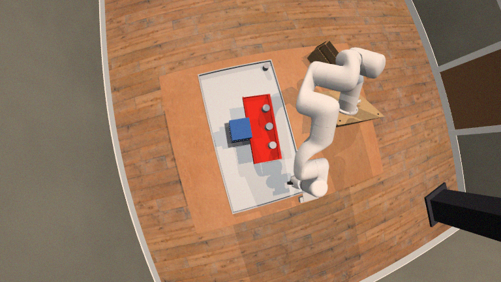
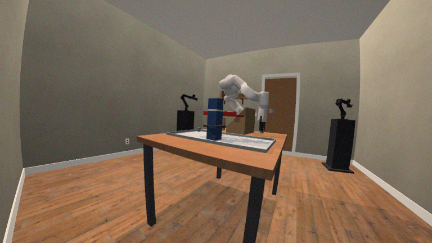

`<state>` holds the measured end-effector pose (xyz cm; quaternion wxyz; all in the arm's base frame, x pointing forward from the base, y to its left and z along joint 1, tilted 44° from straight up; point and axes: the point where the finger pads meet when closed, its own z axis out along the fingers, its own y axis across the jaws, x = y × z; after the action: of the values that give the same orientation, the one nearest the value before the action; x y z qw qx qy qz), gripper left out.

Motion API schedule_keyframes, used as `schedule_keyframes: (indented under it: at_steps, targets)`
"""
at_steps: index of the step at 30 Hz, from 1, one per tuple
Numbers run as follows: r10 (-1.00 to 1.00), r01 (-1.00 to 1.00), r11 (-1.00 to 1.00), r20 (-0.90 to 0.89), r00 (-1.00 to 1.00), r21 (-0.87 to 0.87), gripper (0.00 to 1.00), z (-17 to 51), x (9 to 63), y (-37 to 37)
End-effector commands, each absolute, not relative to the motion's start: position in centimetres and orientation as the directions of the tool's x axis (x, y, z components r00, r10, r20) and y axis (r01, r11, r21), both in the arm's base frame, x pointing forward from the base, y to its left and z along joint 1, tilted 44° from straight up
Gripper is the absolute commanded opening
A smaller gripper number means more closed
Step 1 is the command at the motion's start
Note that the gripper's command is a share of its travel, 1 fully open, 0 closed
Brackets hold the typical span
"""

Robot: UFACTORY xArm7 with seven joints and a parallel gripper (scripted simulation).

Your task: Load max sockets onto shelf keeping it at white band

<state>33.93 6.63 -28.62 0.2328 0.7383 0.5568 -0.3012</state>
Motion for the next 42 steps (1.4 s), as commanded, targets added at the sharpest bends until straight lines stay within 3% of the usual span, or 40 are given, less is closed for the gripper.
schedule_keyframes:
  at_steps: [1,42]
  targets:
    - [0.685,0.963,-0.270,-0.700,0.200,0.010,0.00,-28.5,34.1,6.9]
    - [0.685,0.963,-0.270,-0.700,0.200,0.010,0.00,-21.6,32.4,14.5]
